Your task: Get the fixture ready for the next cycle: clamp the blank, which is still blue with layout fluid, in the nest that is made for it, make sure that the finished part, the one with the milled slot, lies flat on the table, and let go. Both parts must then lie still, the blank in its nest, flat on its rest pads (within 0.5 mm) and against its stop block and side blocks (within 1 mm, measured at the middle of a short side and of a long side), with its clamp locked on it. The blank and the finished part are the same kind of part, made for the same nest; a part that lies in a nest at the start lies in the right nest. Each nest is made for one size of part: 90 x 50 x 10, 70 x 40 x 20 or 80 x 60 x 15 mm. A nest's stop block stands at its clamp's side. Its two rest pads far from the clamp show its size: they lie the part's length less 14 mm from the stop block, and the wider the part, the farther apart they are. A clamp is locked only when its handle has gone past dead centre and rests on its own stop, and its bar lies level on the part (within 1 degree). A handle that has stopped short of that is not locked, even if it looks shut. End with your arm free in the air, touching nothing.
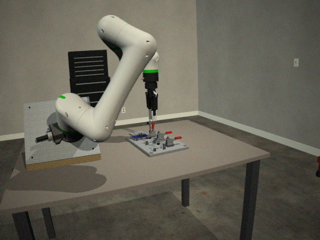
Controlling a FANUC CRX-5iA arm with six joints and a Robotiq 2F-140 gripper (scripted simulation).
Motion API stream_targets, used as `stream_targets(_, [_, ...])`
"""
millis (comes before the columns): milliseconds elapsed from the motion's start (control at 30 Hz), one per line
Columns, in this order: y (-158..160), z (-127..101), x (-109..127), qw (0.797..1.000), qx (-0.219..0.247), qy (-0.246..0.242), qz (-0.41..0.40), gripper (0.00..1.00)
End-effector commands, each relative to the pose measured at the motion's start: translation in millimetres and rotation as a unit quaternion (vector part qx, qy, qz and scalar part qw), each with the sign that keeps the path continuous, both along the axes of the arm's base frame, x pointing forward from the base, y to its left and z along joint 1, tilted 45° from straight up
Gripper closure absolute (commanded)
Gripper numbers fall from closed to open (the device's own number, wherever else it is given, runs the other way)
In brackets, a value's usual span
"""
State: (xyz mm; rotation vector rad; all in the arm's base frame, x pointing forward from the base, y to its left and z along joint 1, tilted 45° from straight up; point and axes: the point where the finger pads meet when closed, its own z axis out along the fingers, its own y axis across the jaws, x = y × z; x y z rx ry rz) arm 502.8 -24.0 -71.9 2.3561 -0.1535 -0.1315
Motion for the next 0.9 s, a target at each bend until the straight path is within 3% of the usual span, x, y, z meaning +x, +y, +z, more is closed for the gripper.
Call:
stream_targets(0, [-2.6,-2.8,-0.4,1.0,0.0,0.0,0.0,0.72])
stream_targets(400, [-17.6,-18.2,-3.5,1.0,0.0,0.0,0.0,0.72])
stream_targets(867, [-18.6,-19.2,-3.7,1.0,0.0,0.0,0.0,0.72])
